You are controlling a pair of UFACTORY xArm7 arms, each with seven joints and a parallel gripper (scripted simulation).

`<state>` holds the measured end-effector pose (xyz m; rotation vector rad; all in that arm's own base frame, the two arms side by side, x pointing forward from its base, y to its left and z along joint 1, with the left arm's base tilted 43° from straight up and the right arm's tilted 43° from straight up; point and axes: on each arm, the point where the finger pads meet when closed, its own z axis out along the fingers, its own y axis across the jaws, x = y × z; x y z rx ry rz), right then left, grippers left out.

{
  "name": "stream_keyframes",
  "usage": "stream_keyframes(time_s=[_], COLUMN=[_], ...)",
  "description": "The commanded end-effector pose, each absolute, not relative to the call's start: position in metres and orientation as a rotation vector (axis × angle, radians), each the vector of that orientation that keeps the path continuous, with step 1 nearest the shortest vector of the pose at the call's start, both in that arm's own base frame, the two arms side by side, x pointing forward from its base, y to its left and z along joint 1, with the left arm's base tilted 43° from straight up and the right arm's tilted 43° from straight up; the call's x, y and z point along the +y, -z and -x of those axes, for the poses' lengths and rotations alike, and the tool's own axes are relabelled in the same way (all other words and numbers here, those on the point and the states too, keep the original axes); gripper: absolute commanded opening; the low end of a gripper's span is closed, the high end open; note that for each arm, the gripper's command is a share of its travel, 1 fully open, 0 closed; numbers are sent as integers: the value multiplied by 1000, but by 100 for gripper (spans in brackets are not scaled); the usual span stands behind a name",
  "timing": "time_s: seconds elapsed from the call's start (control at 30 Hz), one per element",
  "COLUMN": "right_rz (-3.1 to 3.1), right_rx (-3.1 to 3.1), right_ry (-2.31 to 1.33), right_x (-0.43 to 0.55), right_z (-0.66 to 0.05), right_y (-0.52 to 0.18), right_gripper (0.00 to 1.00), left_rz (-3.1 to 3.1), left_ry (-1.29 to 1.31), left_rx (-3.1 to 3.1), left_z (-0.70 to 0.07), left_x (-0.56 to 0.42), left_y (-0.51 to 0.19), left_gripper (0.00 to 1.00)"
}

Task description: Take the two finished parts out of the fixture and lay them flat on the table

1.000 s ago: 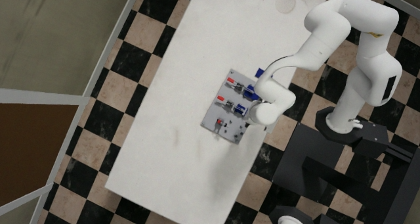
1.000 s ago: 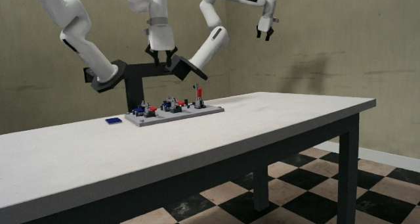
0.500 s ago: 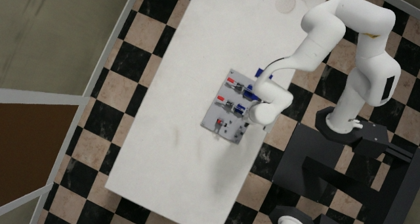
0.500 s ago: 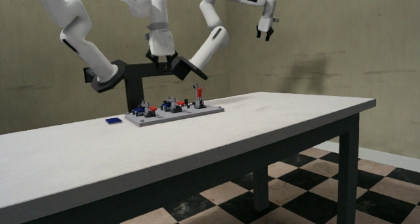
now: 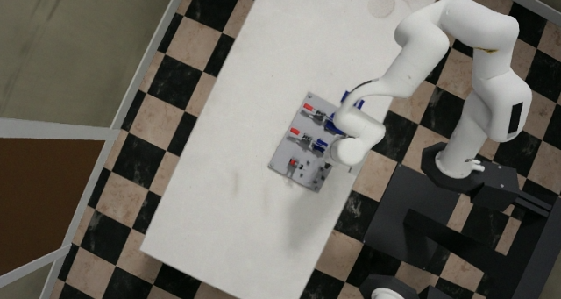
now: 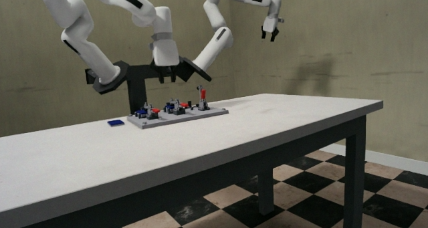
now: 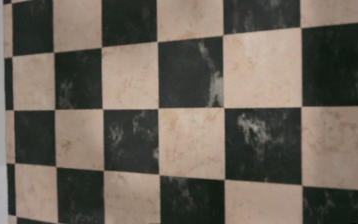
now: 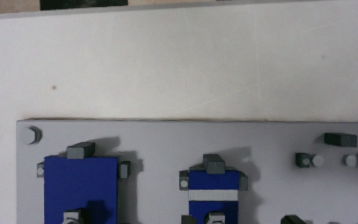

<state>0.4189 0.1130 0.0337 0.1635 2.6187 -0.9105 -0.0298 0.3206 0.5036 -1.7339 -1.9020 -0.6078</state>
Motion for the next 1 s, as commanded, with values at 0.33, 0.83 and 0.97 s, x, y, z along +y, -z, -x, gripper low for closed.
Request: stream_keyframes(time_s=[0.33, 0.83, 0.97], right_rz=[-160, -160, -160], right_rx=[2617, 2616, 2616], right_ry=[903, 903, 903], right_x=[115, 117, 117], right_z=[-460, -539, -552], right_y=[-49, -82, -87], right_gripper=[48, 48, 48], left_rz=[1731, 1731, 1731], left_ry=[613, 613, 613], left_rx=[-1901, -1901, -1901], left_z=[30, 30, 30], left_x=[320, 320, 320], left_y=[-505, -505, -505], left_gripper=[100, 100, 100])
